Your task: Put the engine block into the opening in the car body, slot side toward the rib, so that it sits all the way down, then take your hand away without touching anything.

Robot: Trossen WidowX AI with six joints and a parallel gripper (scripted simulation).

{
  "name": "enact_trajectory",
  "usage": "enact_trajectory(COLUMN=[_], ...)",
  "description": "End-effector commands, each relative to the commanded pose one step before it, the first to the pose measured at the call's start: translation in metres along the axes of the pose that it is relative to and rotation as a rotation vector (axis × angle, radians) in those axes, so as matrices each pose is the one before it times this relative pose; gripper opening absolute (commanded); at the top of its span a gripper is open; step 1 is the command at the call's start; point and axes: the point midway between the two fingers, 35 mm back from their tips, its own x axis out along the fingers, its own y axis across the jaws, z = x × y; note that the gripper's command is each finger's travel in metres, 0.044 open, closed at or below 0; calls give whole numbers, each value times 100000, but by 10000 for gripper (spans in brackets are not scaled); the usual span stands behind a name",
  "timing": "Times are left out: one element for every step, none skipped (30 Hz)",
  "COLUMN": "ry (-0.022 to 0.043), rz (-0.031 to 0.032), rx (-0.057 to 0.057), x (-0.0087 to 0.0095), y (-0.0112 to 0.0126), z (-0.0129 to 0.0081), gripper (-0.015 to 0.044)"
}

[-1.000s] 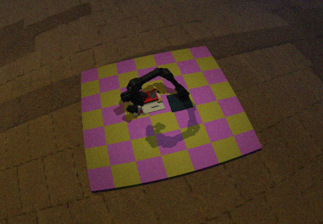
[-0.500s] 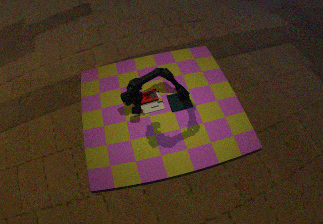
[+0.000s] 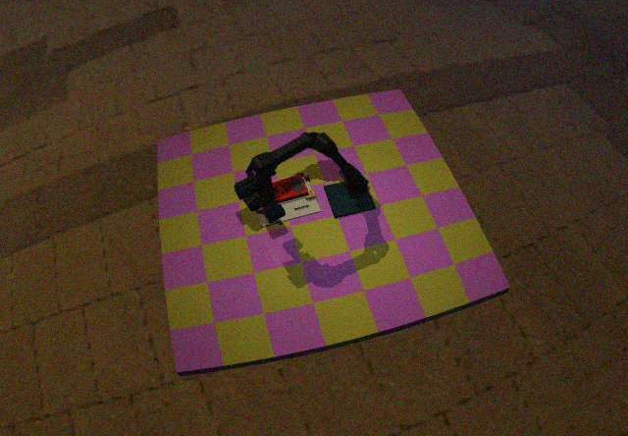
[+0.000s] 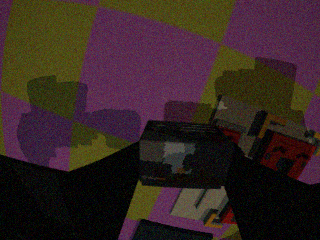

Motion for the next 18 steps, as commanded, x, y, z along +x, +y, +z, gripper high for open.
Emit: enact_trajectory(ry=[-99,0,0,0,0,0,0,0,0,0,0,0,0,0,0,0,0,0], rz=[-462,0,0,0,0,0,0,0,0,0,0,0,0,0,0,0,0,0], rx=[-14198,-3466,-3466,-3466,-3466,-3466,-3466,-3466,-3466,-3466,-3466,-3466,-3466,-3466,-3466,-3466,-3466,-3466], x=[59,14,14,14,14,14,14,14,14,14,14,14,14,14,14,14,14,14], y=[-61,1,1,1,1,1,1,1,1,1,1,1,1,1,1,1,1,1], z=[-7,0,0,0,0,0,0,0,0,0,0,0,0,0,0,0,0,0], gripper=[0,0,0,0,0,0,0,0,0,0,0,0,0,0,0,0,0,0])
